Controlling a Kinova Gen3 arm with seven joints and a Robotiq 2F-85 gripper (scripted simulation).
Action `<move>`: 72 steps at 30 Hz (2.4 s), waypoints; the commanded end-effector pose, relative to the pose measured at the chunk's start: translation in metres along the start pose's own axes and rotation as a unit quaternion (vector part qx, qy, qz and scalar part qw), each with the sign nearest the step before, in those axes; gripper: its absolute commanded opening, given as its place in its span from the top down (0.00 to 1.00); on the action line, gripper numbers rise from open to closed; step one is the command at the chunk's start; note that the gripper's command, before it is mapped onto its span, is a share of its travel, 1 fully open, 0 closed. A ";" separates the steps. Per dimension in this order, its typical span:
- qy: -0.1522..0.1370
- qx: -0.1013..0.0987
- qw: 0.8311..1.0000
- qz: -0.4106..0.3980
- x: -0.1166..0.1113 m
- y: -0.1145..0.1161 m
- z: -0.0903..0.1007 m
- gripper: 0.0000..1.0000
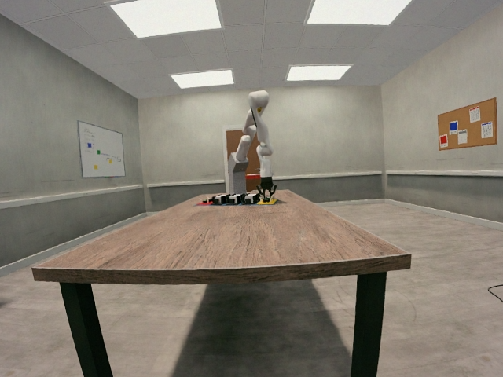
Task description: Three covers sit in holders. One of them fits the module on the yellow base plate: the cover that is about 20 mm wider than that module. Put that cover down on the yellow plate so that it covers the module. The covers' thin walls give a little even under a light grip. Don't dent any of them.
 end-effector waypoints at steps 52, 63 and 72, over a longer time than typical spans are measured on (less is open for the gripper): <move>0.000 0.000 1.000 0.000 0.000 0.000 0.060 0.00; 0.000 0.000 1.000 0.000 0.000 0.000 0.120 0.00; -0.001 -0.001 1.000 0.000 0.000 0.000 0.119 0.00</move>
Point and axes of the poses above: the point where the finger pads meet when closed, its own z axis back along the fingers, its own y axis across the jaws, x = y × z, the point moved 4 cm from there along z, back along the fingers, and after that the axes turned 11 degrees about z, right-handed, at the moved point
